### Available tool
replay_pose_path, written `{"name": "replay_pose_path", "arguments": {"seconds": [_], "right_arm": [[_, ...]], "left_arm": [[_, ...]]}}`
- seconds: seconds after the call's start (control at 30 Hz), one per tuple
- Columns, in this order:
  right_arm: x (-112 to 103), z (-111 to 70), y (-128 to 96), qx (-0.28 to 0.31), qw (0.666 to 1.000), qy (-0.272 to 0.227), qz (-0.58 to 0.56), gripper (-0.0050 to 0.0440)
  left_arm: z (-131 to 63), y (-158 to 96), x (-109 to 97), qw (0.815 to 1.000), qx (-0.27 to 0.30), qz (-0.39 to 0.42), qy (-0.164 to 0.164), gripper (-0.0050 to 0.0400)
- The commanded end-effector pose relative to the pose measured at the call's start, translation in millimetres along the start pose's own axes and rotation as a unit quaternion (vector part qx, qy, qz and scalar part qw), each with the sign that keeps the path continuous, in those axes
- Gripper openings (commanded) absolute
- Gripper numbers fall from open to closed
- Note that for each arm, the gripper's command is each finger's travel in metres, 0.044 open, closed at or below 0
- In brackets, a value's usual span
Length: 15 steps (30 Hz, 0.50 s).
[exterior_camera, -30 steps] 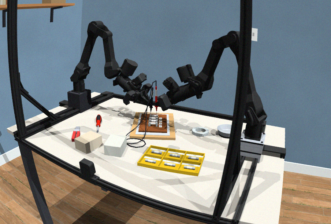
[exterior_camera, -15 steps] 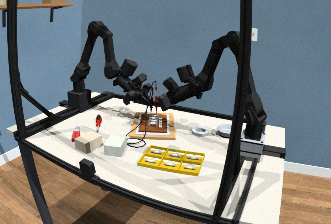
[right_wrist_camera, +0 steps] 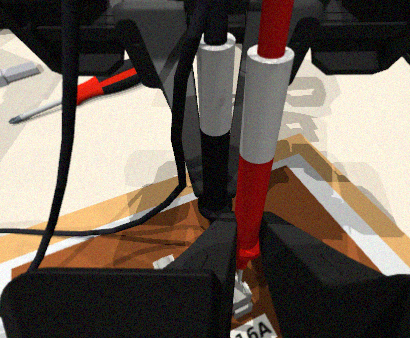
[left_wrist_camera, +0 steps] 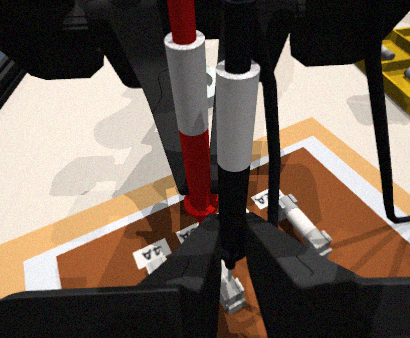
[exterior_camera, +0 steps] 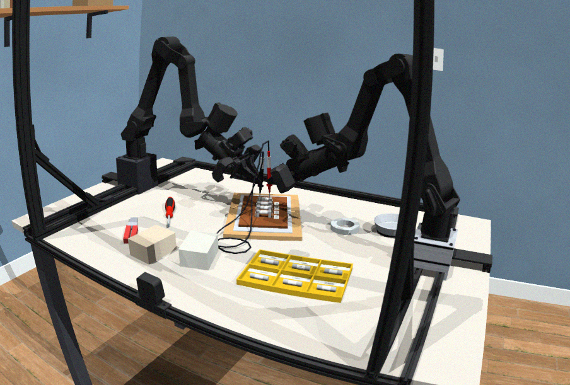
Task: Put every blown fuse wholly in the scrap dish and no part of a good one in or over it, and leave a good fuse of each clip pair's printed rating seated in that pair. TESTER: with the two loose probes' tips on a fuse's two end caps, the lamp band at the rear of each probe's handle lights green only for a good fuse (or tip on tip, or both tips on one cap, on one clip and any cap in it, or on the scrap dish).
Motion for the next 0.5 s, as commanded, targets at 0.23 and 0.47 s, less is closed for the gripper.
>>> {"name": "replay_pose_path", "arguments": {"seconds": [0.23, 0.47], "right_arm": [[0.0, 1.7, -4.1, 0.0, 1.0, -0.002, 0.002, -0.005], [-0.1, 2.5, -5.3, 0.0, 1.0, -0.002, 0.002, -0.005]], "left_arm": [[1.3, -1.2, -0.5, 1.0, -0.003, -0.001, 0.001, -0.005], [1.7, -0.9, -0.4, 1.0, -0.006, 0.0, 0.001, -0.005]]}}
Point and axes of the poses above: on each arm, the point midway between the two fingers, 35 mm back from their tips, its own z axis out along the fingers, its own x axis across the jaws, y = z × x, the point moved 2 cm from there along -z, back along the fingers, and after that the axes turned 5 degrees about z, right-handed, at the moved point
